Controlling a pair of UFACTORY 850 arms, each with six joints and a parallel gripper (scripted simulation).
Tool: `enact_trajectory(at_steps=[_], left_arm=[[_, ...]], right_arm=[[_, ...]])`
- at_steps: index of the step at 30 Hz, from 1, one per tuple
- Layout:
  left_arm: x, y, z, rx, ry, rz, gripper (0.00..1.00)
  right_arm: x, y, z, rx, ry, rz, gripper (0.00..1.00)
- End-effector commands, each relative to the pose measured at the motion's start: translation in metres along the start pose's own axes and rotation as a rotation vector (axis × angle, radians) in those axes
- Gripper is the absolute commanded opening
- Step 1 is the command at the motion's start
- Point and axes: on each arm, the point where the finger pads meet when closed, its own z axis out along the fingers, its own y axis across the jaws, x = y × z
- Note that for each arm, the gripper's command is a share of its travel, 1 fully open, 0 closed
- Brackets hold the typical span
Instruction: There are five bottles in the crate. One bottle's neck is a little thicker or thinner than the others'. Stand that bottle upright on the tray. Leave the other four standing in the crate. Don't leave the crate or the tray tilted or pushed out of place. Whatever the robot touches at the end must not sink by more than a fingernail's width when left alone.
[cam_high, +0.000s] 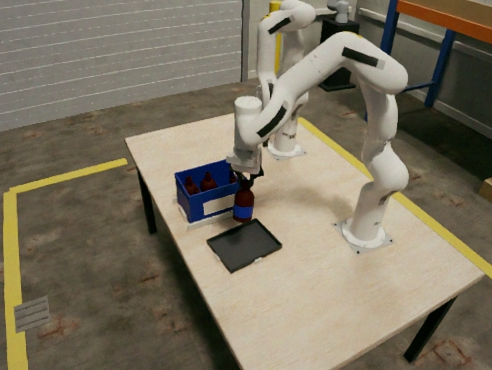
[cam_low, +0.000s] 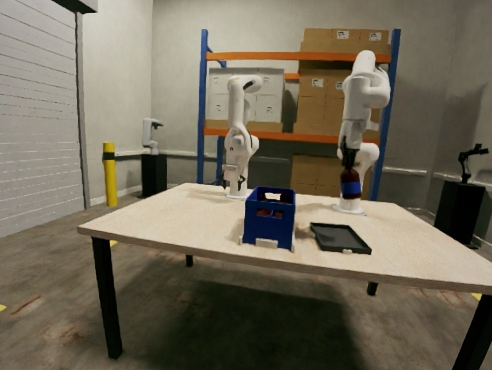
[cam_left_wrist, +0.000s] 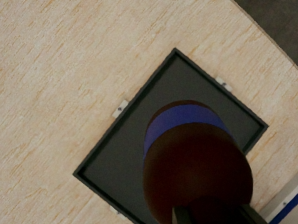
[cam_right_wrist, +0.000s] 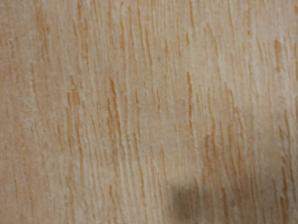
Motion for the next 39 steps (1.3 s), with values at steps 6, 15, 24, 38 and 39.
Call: enact_trajectory(at_steps=[6, 15, 24, 38, 39], left_arm=[[0.000, 0.001, 0.004, -0.002, 0.001, 0.000, 0.00], [0.000, 0.001, 0.012, -0.002, 0.001, 0.000, 0.00], [0.000, 0.001, 0.030, -0.002, 0.001, 0.000, 0.00], [0.000, 0.001, 0.063, -0.002, 0.001, 0.000, 0.00], [0.001, 0.001, 0.066, -0.002, 0.001, 0.000, 0.00]], right_arm=[[0.001, 0.000, 0.000, 0.000, 0.001, 0.000, 1.00], [0.001, 0.000, 0.000, 0.000, 0.001, 0.000, 1.00], [0.001, 0.000, 0.000, 0.000, 0.001, 0.000, 1.00], [0.001, 0.000, 0.000, 0.000, 0.001, 0.000, 1.00], [0.001, 0.000, 0.000, 0.000, 0.001, 0.000, 1.00]])
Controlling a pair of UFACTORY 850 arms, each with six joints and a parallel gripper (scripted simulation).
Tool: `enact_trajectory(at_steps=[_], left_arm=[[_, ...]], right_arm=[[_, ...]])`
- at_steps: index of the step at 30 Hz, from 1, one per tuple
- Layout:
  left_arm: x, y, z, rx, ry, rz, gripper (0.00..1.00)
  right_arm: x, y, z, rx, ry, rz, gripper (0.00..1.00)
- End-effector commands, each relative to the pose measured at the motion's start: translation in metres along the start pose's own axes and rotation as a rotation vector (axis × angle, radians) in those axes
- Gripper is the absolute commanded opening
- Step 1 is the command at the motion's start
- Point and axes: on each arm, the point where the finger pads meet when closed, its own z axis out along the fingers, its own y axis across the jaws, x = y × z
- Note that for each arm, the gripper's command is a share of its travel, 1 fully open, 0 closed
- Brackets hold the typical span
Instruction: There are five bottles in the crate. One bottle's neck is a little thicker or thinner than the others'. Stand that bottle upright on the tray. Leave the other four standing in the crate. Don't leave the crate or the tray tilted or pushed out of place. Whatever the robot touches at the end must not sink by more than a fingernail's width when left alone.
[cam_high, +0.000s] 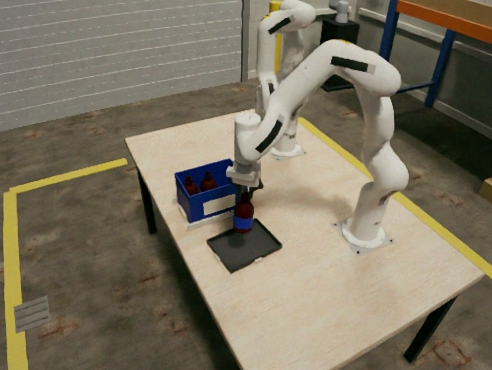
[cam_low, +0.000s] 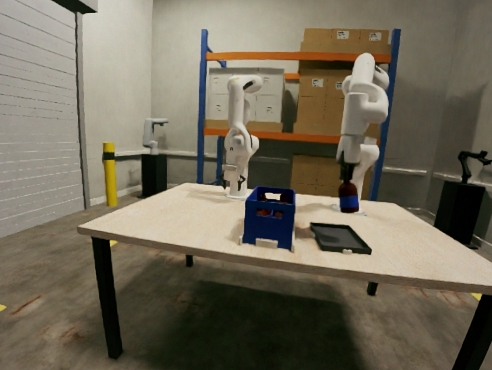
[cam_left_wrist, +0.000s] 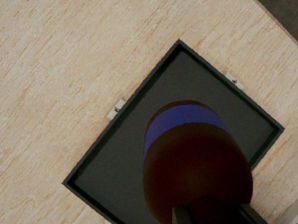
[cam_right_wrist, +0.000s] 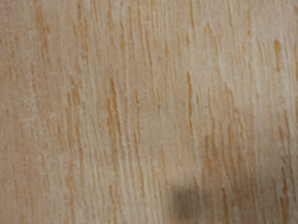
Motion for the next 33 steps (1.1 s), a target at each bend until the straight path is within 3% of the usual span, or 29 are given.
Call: enact_trajectory(at_steps=[1, 33], left_arm=[[0.000, 0.001, 0.013, -0.002, 0.001, 0.000, 0.00], [0.001, 0.001, 0.088, -0.002, 0.001, 0.000, 0.00]], right_arm=[[0.001, 0.000, 0.000, 0.000, 0.001, 0.000, 1.00], [0.001, 0.000, 0.000, 0.000, 0.001, 0.000, 1.00]])
